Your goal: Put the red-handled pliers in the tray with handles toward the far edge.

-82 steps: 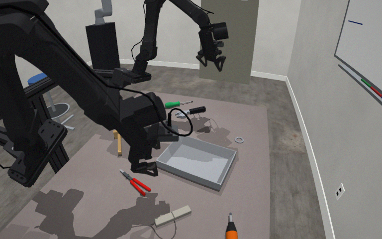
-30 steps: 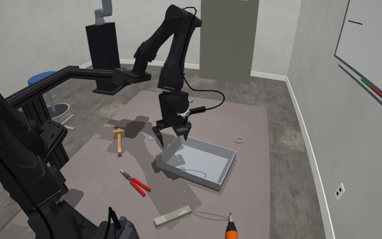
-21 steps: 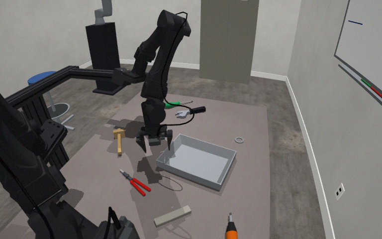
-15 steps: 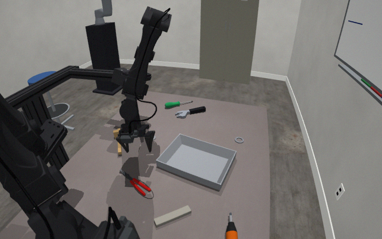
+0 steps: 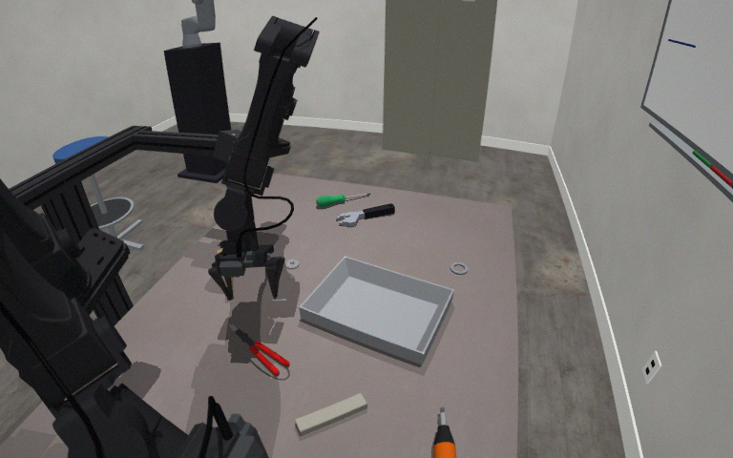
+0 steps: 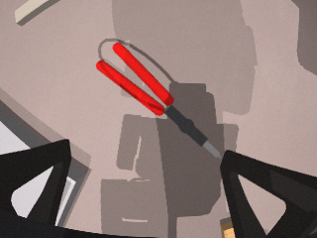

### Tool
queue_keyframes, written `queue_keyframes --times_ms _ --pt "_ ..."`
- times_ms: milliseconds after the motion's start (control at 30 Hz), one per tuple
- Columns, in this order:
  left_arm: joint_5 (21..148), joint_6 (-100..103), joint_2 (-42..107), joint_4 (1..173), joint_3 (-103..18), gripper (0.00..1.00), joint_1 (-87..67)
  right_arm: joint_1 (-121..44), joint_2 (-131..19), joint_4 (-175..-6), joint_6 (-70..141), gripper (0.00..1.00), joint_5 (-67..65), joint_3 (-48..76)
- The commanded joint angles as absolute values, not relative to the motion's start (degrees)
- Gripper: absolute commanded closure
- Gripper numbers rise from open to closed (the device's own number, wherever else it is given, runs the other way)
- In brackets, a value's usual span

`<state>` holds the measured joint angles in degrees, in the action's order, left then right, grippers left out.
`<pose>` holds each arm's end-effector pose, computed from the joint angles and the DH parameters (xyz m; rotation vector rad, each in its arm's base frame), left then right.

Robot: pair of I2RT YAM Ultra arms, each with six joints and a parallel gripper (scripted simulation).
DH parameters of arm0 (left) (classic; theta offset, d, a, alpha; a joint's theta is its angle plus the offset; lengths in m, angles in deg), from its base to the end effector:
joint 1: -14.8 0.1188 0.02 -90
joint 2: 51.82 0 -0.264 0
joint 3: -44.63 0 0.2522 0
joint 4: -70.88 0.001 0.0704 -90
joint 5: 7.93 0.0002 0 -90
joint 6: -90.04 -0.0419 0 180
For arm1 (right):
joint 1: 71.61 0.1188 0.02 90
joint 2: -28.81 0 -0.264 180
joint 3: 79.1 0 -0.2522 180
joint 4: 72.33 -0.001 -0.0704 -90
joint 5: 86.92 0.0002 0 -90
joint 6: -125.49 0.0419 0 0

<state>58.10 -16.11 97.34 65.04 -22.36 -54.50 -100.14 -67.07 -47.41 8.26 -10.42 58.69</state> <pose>0.1252 -0.2804 -0.1014 1.7948 2.0454 0.3706 0.2633 -0.1309 0.1246 -0.1216 2.0732 -0.3568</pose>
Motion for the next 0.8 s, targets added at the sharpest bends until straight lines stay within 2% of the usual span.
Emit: queue_keyframes --times_ms 0,300,400,667,733,767 --pt "58.3 -15.2 97.4 63.9 -24.0 0.00 -56.0 -99.9 -67.7 -46.6 8.3 0.00 -11.8 56.9" --pt "58.3 -15.2 96.9 63.9 -23.4 0.00 -55.7 -99.9 -67.3 -46.6 8.3 0.00 -11.8 57.5" --pt "57.1 -12.0 97.6 64.2 -24.1 0.34 -56.0 -99.4 -67.1 -50.0 5.9 0.00 -12.5 57.1" --pt "53.2 7.9 104.9 67.3 -30.4 0.34 -56.0 -94.9 -59.8 -67.2 -11.0 0.00 -15.3 59.8" --pt "53.2 7.9 104.9 67.3 -30.4 0.34 -56.0 -94.9 -59.8 -67.2 -11.0 0.00 -15.3 59.8" --pt "52.3 11.5 106.1 69.3 -32.3 0.34 -56.1 -93.8 -57.7 -73.2 -13.9 0.00 -15.4 59.2"
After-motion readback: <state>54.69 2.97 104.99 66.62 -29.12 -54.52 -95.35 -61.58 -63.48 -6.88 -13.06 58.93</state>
